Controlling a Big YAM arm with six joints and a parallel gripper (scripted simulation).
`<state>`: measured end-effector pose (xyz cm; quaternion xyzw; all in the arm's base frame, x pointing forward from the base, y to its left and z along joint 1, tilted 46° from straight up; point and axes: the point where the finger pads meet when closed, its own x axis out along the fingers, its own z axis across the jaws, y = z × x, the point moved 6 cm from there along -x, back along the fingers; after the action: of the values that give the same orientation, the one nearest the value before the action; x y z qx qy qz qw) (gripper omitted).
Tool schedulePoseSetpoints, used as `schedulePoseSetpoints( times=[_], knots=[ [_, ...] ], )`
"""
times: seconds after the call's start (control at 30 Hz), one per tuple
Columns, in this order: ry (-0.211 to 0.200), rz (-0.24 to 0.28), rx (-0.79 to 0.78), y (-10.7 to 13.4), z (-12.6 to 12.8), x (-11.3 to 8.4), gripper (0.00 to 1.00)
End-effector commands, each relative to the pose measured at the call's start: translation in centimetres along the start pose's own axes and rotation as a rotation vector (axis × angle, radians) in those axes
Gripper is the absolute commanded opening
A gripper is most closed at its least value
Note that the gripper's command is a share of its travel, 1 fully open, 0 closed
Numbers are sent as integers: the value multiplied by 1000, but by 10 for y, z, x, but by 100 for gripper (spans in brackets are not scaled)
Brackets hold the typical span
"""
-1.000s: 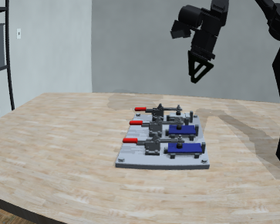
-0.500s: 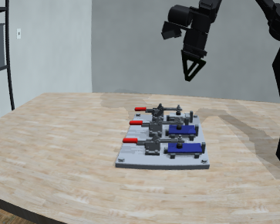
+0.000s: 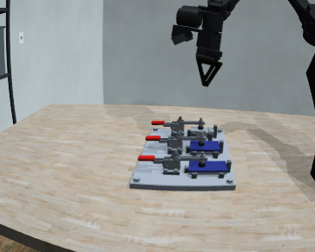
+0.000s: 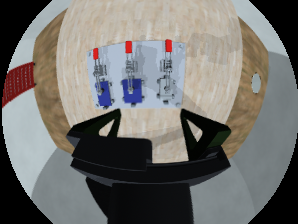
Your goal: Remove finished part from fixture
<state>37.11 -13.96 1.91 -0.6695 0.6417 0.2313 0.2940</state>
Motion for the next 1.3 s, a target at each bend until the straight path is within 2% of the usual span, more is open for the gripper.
schedulePoseSetpoints(
  times=[0.0,0.07,0.1,0.23,0.33,0.37,0.4,0.47,0.5,0.6,0.73,0.77,1.27],
  knots=[
    [3,-17,34,-7,-4,0,100],
    [0,-6,21,-5,-3,0,100],
    [9,17,47,-16,-24,-5,100],
    [9,109,37,-25,-55,-14,100],
    [8,138,33,-27,-65,-18,100],
    [5,152,22,-25,-62,-15,100],
    [0,141,-12,-29,-48,-20,100],
    [0,141,-12,-29,-48,-20,100],
    [-7,170,-31,-13,-43,-15,100],
    [-7,177,-24,-12,-45,-12,100],
    [0,148,4,-22,-53,-16,100],
    [0,147,4,-22,-53,-16,0],
    [-1,149,4,-21,-53,-17,0]
  ],
)
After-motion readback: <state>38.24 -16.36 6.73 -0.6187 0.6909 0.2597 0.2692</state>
